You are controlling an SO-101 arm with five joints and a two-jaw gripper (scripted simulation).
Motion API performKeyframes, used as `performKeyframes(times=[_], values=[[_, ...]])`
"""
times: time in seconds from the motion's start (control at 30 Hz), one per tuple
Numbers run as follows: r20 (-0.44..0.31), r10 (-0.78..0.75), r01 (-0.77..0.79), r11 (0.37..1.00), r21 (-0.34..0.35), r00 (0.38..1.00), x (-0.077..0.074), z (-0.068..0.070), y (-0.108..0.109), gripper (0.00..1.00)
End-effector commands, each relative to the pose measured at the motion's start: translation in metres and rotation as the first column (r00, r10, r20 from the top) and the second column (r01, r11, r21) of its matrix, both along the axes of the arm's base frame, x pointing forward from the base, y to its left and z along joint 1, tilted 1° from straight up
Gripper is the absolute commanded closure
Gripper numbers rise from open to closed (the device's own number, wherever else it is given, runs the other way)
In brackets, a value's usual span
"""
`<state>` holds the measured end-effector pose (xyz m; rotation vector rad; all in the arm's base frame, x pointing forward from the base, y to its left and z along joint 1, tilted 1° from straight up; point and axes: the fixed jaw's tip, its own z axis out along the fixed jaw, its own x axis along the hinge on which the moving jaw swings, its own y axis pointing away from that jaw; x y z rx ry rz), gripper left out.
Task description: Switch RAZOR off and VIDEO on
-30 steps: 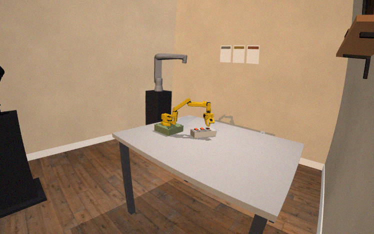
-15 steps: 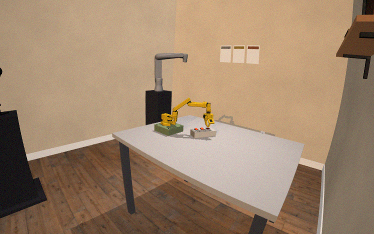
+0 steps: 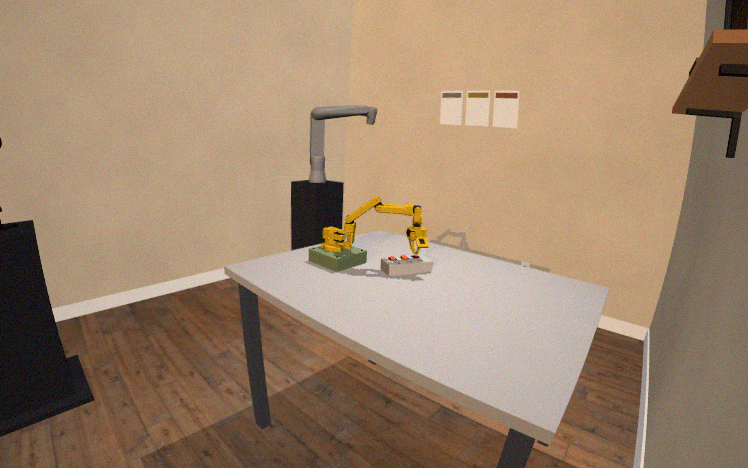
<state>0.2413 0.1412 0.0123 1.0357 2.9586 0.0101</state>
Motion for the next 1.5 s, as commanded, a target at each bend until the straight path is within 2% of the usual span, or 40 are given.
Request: performKeyframes(times=[0.0,0.2,0.93,1.47], values=[[0.004,-0.015,0.015,1.000,0.003,1.000,0.0016,0.0045,-0.0011,1.00],[0.006,-0.015,0.015,1.000,0.005,1.000,0.0023,0.0080,-0.0006,1.00],[0.006,-0.015,0.015,1.000,0.005,1.000,0.0023,0.0080,-0.0006,1.00],[0.003,-0.015,0.015,1.000,0.003,1.000,0.0025,0.0036,-0.0005,1.00]])
